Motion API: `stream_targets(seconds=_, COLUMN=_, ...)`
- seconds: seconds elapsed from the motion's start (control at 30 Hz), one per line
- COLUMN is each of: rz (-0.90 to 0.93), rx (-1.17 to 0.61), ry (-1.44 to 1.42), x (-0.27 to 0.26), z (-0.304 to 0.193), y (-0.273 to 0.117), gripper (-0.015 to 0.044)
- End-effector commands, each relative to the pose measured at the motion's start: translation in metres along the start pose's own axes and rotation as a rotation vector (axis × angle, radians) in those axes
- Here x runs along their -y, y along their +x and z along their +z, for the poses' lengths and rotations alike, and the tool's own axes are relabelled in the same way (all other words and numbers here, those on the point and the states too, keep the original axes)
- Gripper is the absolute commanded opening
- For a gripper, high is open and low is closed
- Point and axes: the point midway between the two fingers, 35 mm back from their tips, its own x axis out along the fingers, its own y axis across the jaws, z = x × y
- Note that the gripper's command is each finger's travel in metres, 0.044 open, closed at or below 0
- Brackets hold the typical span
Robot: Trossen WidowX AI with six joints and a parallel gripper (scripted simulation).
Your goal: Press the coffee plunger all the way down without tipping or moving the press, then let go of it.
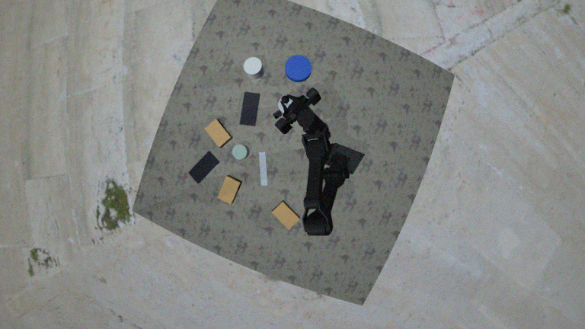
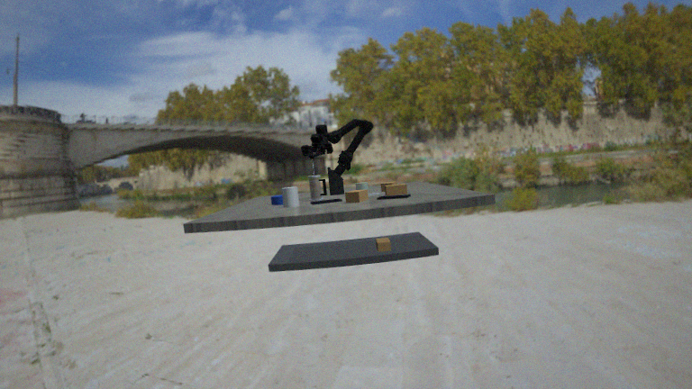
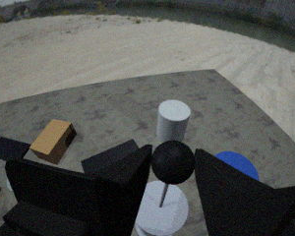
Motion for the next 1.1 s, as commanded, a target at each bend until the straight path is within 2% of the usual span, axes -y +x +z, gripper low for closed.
stream_targets(seconds=0.0, rz=-0.01, rx=-0.029, ry=0.014, x=0.002, z=-0.017, y=0.008, gripper=0.0119)
stream_targets(seconds=1.07, rz=-0.009, rx=-0.028, ry=0.015, x=0.002, z=-0.058, y=0.042, gripper=0.0119)
